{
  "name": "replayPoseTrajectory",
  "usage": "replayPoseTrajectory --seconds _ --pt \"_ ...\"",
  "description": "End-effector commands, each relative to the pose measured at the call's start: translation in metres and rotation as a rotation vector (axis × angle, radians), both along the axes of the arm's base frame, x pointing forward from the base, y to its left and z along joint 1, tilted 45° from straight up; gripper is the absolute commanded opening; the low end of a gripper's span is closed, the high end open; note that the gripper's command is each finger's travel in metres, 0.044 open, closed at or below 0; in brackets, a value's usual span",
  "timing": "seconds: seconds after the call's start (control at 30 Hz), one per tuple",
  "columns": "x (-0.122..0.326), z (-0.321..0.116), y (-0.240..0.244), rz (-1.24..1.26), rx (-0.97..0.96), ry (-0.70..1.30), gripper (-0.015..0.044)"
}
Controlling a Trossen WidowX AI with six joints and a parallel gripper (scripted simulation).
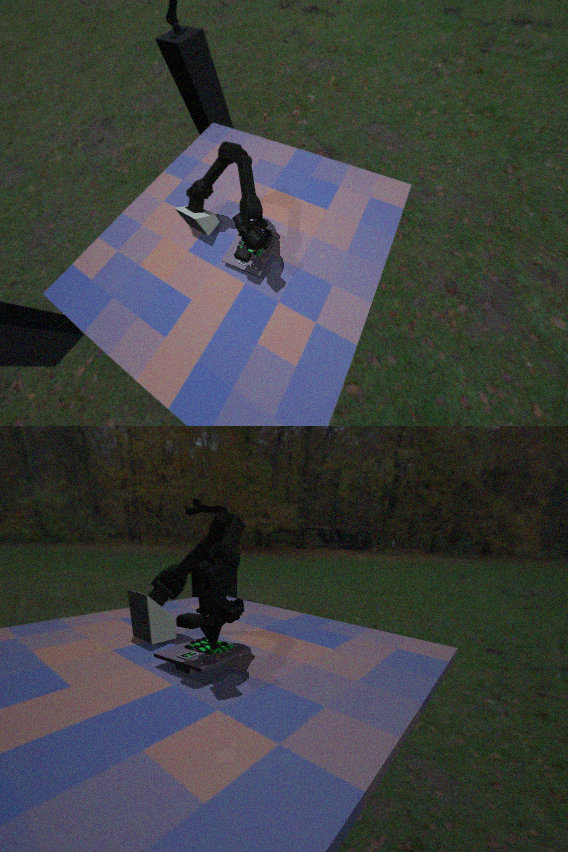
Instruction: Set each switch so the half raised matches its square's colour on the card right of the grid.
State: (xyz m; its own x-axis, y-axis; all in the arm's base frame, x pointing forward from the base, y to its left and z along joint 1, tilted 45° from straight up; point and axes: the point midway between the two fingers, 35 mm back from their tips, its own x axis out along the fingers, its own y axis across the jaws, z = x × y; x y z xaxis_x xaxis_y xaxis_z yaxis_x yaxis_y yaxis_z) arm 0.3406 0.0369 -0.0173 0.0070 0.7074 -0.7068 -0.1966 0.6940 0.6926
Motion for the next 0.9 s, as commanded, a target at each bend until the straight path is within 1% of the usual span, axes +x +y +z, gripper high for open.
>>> replayPoseTrajectory --seconds 0.0,0.87 --pt "-0.0008 -0.0005 0.0007 -0.003 0.004 0.004 0.0" --pt "-0.0009 -0.0024 0.0026 -0.003 0.004 0.004 0.0"
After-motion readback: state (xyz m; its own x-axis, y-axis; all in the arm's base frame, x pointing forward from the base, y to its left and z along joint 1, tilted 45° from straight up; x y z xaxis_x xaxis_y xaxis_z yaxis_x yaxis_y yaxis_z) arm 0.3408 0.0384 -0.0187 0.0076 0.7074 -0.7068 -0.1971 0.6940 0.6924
